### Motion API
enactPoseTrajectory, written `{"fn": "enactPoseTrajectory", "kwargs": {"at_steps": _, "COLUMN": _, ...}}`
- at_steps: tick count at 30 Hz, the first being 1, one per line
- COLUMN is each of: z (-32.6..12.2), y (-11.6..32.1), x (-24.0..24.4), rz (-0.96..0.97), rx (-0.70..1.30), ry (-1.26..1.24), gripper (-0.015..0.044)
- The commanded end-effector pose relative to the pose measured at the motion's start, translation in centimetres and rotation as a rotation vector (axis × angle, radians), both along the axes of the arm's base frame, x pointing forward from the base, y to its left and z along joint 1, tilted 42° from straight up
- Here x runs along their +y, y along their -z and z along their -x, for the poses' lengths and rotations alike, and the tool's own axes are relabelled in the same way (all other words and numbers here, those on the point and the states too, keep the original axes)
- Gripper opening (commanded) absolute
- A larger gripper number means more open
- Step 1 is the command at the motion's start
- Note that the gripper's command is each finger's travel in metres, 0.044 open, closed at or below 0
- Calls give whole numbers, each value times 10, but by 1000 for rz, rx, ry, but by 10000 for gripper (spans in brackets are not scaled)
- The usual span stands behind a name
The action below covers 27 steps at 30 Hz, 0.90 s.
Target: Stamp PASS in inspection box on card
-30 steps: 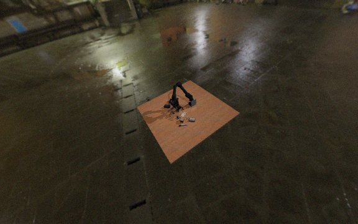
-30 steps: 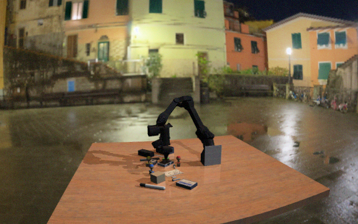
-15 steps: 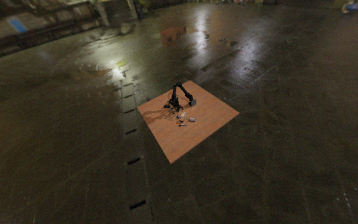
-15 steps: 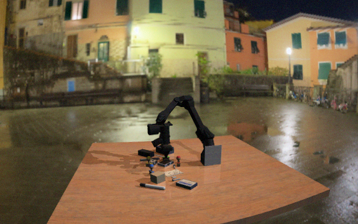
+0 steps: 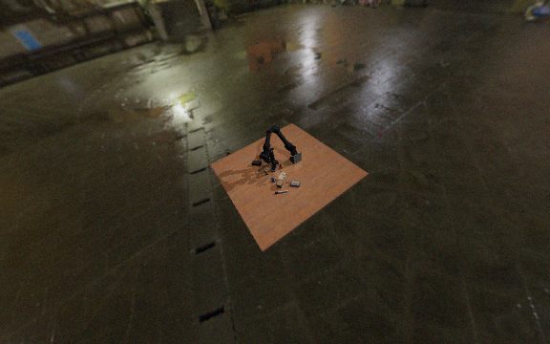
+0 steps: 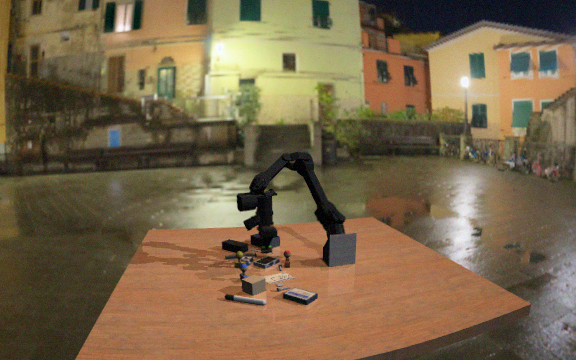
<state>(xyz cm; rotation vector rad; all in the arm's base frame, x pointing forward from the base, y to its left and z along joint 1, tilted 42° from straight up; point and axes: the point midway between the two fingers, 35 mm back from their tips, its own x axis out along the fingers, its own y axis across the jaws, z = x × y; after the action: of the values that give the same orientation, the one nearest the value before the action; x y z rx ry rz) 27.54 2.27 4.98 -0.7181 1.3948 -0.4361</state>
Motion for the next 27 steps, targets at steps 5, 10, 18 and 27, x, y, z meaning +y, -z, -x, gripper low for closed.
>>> {"fn": "enactPoseTrajectory", "kwargs": {"at_steps": 5, "z": 1, "y": -13, "x": 10, "rz": -10, "rx": -13, "ry": 2, "gripper": 0}}
{"fn": "enactPoseTrajectory", "kwargs": {"at_steps": 10, "z": 2, "y": -16, "x": 13, "rz": -10, "rx": -13, "ry": 2, "gripper": 0}}
{"fn": "enactPoseTrajectory", "kwargs": {"at_steps": 18, "z": 5, "y": 10, "x": 45, "rz": -11, "rx": 43, "ry": -64, "gripper": 0}}
{"fn": "enactPoseTrajectory", "kwargs": {"at_steps": 27, "z": 18, "y": 46, "x": 88, "rz": 0, "rx": 118, "ry": -152, "gripper": 0}}
